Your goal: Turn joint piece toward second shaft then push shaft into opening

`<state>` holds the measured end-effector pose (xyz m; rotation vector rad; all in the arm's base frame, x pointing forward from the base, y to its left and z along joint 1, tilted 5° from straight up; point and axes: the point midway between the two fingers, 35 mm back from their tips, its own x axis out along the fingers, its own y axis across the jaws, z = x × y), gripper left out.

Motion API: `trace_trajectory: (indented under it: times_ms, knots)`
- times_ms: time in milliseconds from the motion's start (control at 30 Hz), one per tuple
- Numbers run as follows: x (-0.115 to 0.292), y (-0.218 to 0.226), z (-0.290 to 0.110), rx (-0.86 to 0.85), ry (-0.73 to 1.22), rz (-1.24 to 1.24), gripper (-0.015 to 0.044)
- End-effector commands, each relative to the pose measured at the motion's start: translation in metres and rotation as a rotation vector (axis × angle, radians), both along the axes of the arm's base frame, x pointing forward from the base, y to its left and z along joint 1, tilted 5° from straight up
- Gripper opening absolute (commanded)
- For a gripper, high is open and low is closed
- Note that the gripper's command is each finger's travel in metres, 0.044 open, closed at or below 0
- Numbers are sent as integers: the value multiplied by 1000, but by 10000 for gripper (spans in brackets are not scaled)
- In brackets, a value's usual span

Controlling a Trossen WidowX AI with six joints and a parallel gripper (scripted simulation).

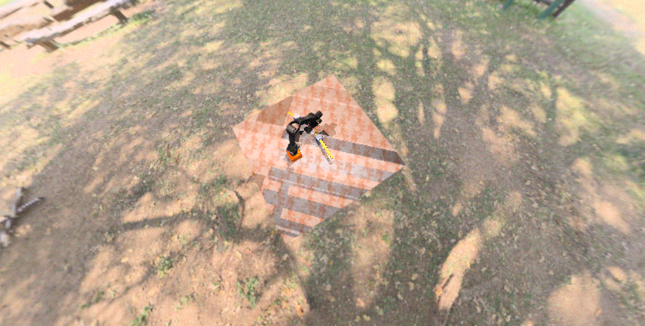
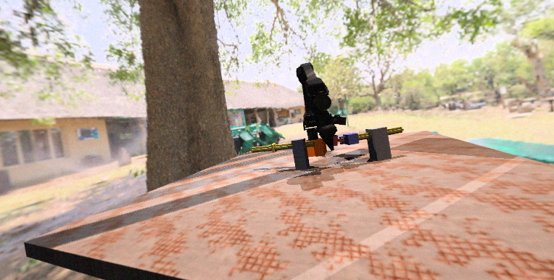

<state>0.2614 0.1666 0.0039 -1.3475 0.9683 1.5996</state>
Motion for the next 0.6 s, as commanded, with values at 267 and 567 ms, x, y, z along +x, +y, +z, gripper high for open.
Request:
trace_trajectory:
  times_ms: [267, 567]
  knots:
    - [-6, -2, -5, 92, 29, -125, 0]
    - [-6, -2, -5, 102, 30, -135, 0]
